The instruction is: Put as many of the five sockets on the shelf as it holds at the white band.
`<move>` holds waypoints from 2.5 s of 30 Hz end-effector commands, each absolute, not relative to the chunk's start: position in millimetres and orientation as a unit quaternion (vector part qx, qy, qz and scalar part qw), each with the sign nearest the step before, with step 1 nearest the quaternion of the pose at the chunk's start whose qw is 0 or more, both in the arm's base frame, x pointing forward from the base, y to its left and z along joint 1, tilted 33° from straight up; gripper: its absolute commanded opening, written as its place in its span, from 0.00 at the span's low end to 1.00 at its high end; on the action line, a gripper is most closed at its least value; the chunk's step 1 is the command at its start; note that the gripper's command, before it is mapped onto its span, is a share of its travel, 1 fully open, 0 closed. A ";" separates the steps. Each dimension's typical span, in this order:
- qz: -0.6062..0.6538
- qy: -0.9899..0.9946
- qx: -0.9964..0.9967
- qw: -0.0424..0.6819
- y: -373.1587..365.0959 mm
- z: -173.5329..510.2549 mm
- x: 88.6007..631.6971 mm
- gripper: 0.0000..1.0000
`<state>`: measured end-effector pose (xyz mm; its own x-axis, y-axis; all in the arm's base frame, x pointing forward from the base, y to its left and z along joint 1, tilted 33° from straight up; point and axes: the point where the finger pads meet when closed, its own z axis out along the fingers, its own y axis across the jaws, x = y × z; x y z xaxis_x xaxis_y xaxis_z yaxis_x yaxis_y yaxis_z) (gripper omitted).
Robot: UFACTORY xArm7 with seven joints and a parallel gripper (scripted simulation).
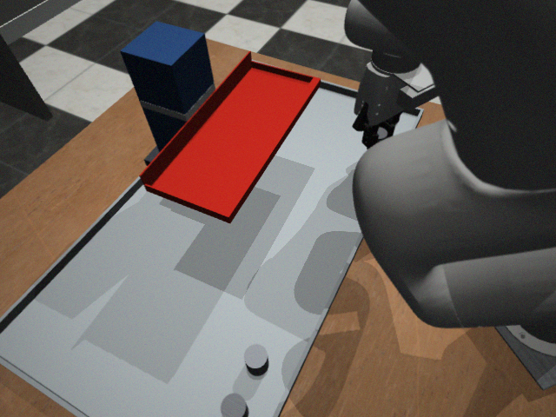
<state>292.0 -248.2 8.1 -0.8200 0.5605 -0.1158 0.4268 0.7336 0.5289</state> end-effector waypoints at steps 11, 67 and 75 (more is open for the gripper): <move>0.246 0.921 0.269 0.137 -260.0 30.0 282.5 0.00; 0.246 0.921 0.269 0.137 -300.2 114.7 196.0 0.00; 0.246 0.921 0.269 0.137 -308.6 132.4 177.9 0.00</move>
